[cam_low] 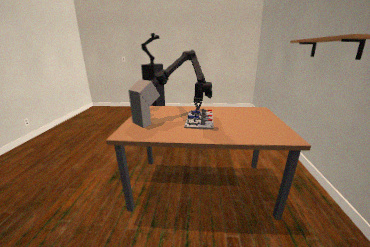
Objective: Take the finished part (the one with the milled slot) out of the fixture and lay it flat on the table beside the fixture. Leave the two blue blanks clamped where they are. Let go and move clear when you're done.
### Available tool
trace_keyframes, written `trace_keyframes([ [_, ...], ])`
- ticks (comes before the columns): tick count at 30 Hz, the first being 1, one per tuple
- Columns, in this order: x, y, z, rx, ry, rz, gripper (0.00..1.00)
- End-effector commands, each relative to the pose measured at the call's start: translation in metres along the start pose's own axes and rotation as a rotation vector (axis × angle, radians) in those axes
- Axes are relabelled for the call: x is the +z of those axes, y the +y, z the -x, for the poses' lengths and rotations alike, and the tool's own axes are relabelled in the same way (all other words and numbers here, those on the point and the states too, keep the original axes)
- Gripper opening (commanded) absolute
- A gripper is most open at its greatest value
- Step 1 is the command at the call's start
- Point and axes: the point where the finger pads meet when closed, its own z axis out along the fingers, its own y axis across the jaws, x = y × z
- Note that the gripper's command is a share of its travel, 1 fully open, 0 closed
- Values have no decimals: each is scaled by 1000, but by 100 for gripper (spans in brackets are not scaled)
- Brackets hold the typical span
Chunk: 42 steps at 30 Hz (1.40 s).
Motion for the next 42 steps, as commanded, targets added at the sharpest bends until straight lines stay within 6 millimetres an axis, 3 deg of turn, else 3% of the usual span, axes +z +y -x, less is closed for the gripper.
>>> trace_keyframes([
  [1, 2, 2, 25, -2, 3, 0, 45],
  [3, -7, -5, 34, 10, -15, -11, 45],
  [5, 2, 3, 46, -3, 2, 0, 45],
  [12, -3, -1, 88, 3, -7, -6, 45],
  [17, -2, 5, 104, -8, -5, -2, 45],
  [26, -4, 5, 107, -23, -13, -5, 45],
  [36, 16, 1, 94, -1, 4, 0, 45],
  [37, 12, 10, 105, -28, -14, -2, 45],
  [42, 37, 1, 93, 1, 5, 0, 45],
])
